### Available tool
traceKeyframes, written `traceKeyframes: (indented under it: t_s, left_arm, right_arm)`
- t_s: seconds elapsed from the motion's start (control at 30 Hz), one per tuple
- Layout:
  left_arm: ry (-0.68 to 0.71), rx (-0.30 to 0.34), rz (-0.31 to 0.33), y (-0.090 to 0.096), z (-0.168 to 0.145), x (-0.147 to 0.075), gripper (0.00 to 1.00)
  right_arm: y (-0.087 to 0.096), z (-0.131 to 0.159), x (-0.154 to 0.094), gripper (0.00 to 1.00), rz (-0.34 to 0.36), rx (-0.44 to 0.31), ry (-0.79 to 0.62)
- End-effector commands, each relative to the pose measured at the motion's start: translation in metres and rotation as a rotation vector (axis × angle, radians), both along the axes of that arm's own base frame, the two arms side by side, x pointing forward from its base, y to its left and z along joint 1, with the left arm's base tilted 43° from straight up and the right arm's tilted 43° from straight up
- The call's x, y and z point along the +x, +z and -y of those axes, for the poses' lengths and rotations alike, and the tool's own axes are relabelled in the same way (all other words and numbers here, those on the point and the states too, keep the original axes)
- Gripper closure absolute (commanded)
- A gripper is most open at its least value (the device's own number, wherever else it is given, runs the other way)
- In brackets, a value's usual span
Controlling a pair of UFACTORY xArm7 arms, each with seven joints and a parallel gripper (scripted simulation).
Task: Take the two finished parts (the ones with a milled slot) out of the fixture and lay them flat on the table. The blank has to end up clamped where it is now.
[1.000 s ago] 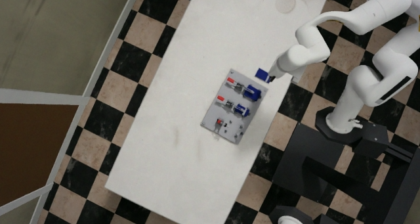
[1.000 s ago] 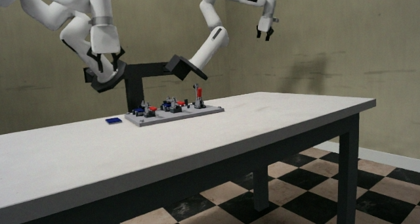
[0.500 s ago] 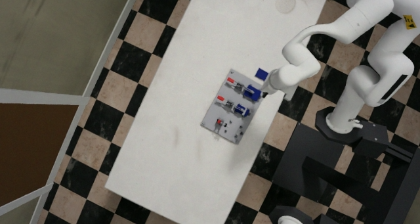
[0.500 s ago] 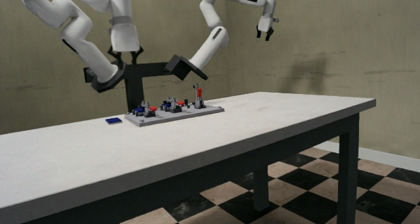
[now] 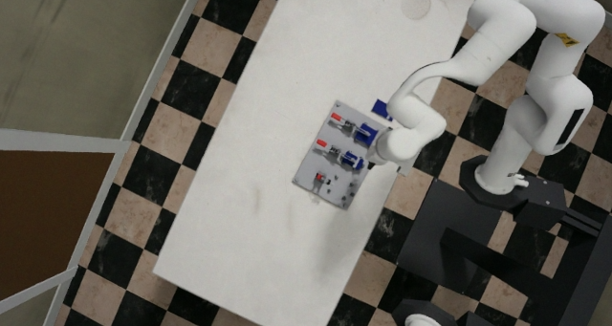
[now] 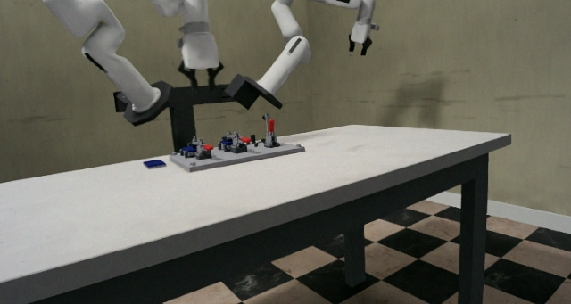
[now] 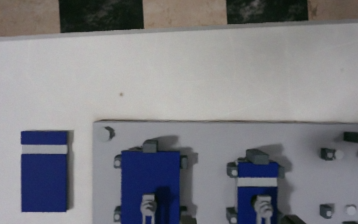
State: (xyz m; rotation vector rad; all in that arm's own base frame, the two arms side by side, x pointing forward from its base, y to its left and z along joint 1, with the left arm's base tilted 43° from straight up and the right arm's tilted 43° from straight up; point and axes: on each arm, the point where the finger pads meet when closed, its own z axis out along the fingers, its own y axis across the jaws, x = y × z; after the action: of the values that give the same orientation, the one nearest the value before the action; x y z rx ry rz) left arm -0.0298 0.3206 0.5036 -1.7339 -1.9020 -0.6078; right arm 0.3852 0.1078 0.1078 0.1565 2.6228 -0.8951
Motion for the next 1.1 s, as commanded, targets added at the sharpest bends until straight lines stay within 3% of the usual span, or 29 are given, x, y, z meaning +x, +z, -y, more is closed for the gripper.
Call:
traceKeyframes:
  t_s: [0.0, 0.87, 1.07]
  left_arm:
    - [0.001, 0.004, 0.002, 0.002, 0.000, 0.000, 0.00]
    - [0.001, 0.004, 0.002, 0.002, 0.000, 0.000, 0.00]
    - [0.001, 0.004, 0.002, 0.002, 0.000, 0.000, 0.00]
  right_arm:
    - [-0.023, -0.034, 0.014, 0.52, 0.004, -0.007, -0.003]
    - [-0.031, -0.044, 0.017, 0.52, 0.004, -0.006, -0.003]
    - [-0.043, -0.034, 0.022, 0.52, 0.004, -0.006, -0.003]
